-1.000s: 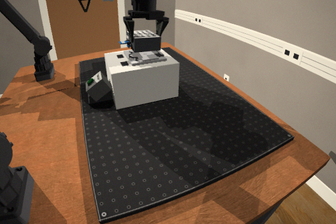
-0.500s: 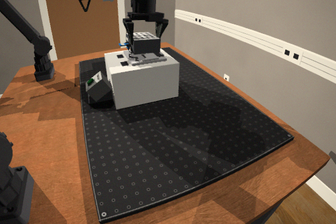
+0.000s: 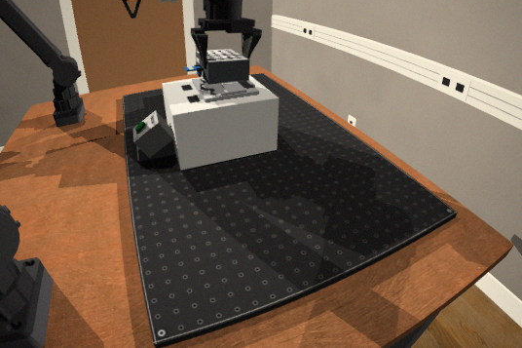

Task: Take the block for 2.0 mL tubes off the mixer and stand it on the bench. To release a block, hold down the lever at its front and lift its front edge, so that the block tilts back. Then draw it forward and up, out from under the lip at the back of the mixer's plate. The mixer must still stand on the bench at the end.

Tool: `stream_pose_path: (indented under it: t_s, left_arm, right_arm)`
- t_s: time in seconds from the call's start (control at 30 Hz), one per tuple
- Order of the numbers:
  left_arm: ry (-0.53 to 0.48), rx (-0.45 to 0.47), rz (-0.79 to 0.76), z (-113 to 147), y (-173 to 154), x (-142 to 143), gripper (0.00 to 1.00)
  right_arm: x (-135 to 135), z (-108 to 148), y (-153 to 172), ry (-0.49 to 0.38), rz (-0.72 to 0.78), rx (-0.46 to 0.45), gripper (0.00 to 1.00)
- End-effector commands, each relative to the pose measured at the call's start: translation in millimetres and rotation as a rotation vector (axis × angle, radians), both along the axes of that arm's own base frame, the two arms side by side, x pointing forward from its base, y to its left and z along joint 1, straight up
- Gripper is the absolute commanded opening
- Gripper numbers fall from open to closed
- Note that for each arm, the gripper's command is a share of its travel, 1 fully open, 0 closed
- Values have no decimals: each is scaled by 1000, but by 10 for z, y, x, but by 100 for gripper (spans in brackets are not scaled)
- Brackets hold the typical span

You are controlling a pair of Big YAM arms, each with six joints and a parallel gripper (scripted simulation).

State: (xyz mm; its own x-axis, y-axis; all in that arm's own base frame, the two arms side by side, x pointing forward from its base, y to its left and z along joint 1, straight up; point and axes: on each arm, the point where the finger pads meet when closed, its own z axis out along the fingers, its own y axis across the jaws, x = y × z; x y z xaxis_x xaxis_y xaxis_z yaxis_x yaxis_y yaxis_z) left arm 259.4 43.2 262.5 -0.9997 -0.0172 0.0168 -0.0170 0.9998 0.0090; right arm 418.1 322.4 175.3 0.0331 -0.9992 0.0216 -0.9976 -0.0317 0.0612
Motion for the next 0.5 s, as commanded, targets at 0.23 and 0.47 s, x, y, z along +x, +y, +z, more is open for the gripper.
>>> stream_pose_path:
  t_s: [0.23,0.47]
  left_arm:
    - [-7,0,-9,20,-24,-5,0]
    - [-35,5,-9,127,-16,56,0]
  right_arm:
    - [158,616,180,-113,-5,99,0]
    - [180,496,246,-102,2,90,0]
